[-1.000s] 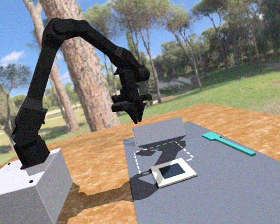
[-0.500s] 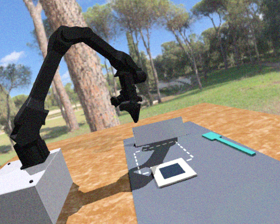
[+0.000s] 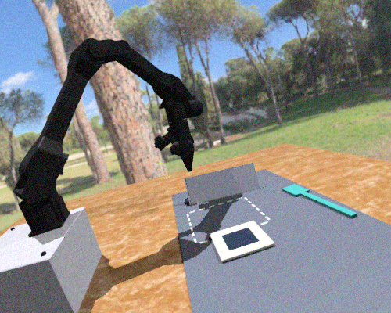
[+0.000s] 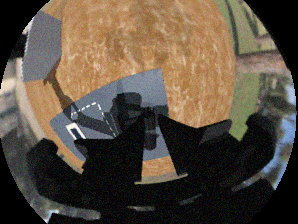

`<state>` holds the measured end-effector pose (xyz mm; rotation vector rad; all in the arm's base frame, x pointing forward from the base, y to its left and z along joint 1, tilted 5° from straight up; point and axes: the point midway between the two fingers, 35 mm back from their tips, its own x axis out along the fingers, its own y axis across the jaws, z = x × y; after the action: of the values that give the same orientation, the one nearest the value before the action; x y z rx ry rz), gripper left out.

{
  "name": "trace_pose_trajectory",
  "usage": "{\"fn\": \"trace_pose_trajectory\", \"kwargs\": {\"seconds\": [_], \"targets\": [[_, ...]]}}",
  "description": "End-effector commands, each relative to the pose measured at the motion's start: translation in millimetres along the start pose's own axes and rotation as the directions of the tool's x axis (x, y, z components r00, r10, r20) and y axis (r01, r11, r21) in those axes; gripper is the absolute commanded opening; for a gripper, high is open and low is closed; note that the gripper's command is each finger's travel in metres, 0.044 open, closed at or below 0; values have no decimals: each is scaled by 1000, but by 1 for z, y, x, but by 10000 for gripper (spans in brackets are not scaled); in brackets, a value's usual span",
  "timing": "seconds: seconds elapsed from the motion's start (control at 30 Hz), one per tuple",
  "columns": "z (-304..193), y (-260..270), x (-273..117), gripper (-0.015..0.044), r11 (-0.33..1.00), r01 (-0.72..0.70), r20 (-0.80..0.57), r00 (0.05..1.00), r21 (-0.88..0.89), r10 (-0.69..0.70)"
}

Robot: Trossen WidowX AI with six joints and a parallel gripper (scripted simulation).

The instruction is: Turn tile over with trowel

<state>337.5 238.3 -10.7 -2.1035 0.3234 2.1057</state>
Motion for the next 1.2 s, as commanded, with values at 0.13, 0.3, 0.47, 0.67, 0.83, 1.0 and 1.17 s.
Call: {"fn": "trace_pose_trajectory", "kwargs": {"seconds": [0.13, 0.3, 0.47, 0.67, 0.83, 1.0, 1.17], "targets": [[-1, 11, 6, 100, 1000, 2, 1, 1000, -3, -2], [-1, 19, 10, 100, 1000, 1, 1, 1000, -3, -1], [-1, 26, 13, 100, 1000, 0, 1, 1000, -3, 0], [0, 35, 18, 100, 1000, -1, 1, 1000, -4, 1], [0, 39, 18, 100, 1000, -1, 1, 1000, -4, 1], [1, 52, 18, 100, 1000, -2, 2, 1000, -4, 2], [1, 62, 18, 100, 1000, -3, 2, 1000, -4, 3]]}}
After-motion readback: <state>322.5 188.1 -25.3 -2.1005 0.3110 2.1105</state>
